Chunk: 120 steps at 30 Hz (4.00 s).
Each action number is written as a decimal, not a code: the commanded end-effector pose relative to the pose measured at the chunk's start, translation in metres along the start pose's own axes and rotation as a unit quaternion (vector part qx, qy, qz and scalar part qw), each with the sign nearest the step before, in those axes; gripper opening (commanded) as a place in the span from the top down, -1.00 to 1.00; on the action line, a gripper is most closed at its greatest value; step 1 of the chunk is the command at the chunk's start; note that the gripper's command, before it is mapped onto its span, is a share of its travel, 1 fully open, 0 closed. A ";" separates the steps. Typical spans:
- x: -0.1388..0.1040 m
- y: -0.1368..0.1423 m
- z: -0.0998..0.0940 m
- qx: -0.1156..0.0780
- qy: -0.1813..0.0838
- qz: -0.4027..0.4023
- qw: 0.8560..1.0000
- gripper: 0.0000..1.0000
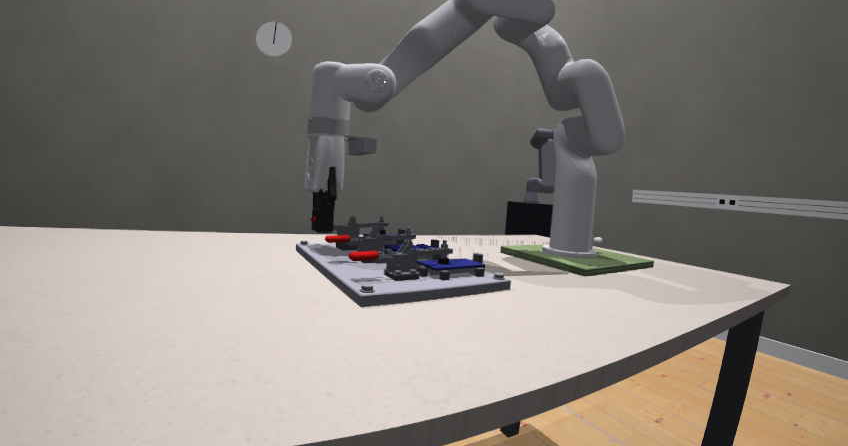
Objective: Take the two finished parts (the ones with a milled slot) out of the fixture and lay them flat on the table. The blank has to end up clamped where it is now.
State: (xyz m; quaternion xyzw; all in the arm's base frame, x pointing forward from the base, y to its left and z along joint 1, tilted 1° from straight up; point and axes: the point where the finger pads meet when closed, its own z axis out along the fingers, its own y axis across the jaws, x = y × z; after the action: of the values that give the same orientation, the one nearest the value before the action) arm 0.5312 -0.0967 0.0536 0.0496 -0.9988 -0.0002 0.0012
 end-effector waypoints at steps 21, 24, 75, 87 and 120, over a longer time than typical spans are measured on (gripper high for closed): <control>0.011 0.000 -0.016 0.001 -0.002 0.000 1.000 1.00; 0.012 0.000 -0.017 0.001 -0.002 0.000 1.000 1.00; 0.040 0.000 -0.025 0.001 -0.002 0.000 1.000 1.00; 0.042 0.000 -0.025 0.001 -0.002 0.000 1.000 1.00; 0.044 -0.001 -0.024 0.000 -0.002 0.000 1.000 1.00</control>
State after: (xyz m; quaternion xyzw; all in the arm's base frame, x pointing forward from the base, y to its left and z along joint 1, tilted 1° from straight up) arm 0.4881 -0.1013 0.0777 0.0498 -0.9988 0.0000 -0.0003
